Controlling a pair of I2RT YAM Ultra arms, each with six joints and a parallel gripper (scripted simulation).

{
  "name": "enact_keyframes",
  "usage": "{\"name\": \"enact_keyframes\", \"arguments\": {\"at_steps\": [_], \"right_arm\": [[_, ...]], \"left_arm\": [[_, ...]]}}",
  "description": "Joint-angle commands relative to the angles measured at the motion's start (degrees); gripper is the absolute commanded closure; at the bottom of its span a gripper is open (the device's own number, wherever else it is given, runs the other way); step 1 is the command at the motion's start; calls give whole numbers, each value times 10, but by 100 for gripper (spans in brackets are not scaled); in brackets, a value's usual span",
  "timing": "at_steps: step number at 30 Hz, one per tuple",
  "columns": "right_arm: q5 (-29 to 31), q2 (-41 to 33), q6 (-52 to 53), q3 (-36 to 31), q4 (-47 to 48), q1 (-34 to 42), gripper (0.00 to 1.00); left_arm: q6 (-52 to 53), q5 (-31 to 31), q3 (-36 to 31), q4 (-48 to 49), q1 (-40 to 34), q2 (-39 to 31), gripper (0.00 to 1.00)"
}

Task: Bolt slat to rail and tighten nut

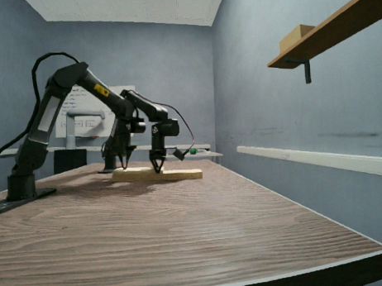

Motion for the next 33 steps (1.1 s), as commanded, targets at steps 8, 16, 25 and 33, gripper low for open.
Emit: {"name": "enact_keyframes", "arguments": {"at_steps": [8, 16, 25, 33], "right_arm": [[-7, -4, 244, 2, -1, -3, 89], [-8, -4, 378, 2, -1, -3, 89], [-8, -4, 582, 1, 0, -4, 89], [-9, -4, 717, 1, 0, -4, 89]], "left_arm": [[0, 0, 2, 0, 0, -4, 28], [0, 0, 2, 0, 0, -4, 28], [0, 0, 2, 0, 0, -4, 28], [0, 0, 2, 0, 0, -4, 28]]}}
